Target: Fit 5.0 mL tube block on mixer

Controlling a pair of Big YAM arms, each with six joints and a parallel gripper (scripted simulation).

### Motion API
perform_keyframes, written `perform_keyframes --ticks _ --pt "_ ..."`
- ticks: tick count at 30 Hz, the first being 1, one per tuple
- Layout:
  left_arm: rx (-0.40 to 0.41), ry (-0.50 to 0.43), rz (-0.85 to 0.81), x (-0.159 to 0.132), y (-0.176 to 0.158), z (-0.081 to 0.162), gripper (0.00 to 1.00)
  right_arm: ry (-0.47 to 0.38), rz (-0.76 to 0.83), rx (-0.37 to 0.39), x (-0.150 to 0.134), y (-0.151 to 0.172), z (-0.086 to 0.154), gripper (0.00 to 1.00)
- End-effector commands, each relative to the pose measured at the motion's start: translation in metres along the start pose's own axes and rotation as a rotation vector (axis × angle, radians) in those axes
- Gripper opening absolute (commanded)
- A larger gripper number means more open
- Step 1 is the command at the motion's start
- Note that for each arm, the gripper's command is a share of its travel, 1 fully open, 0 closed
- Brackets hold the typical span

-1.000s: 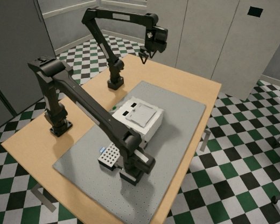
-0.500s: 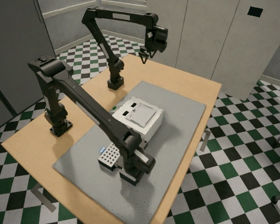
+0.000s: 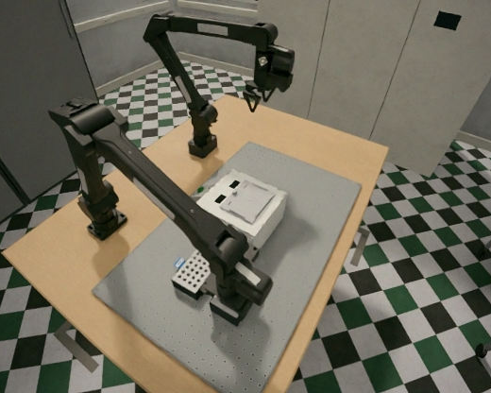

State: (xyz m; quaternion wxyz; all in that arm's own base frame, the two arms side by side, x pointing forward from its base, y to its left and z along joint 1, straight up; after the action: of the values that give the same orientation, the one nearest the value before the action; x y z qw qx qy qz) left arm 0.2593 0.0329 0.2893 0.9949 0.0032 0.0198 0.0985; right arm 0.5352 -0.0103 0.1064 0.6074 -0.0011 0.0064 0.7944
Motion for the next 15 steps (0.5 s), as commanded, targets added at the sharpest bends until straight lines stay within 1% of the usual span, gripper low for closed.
perform_keyframes --ticks 1,8,11,13,15 --pt "0.000 0.004 -0.005 0.001 -0.004 0.003 1.00 0.008 0.023 -0.048 -0.003 -0.026 0.022 0.00" --pt "0.002 0.021 -0.006 -0.002 -0.003 -0.003 1.00 0.015 0.010 -0.042 -0.004 -0.026 0.022 0.00" --pt "0.002 0.024 -0.006 -0.003 -0.003 -0.004 1.00 0.019 0.000 -0.054 -0.005 -0.026 0.031 0.00" --pt "0.002 0.024 -0.006 -0.003 -0.003 -0.004 1.00 0.019 0.000 -0.054 -0.005 -0.026 0.031 0.00" --pt "0.001 0.018 -0.006 -0.002 -0.004 -0.002 1.00 0.021 -0.002 -0.062 -0.005 -0.026 0.037 0.00"
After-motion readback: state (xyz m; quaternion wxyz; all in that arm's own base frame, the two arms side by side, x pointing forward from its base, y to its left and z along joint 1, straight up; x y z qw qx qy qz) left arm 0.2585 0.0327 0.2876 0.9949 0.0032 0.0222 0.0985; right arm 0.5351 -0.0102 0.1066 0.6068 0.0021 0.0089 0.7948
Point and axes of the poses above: on each arm, the point where the finger pads meet when closed, its own z axis back along the fingers, its own y axis across the jaws, x = y × z, the point moved 5 cm from there along z, back along the fingers, and after that the axes turned 14 degrees about z, right-handed, at the moved point
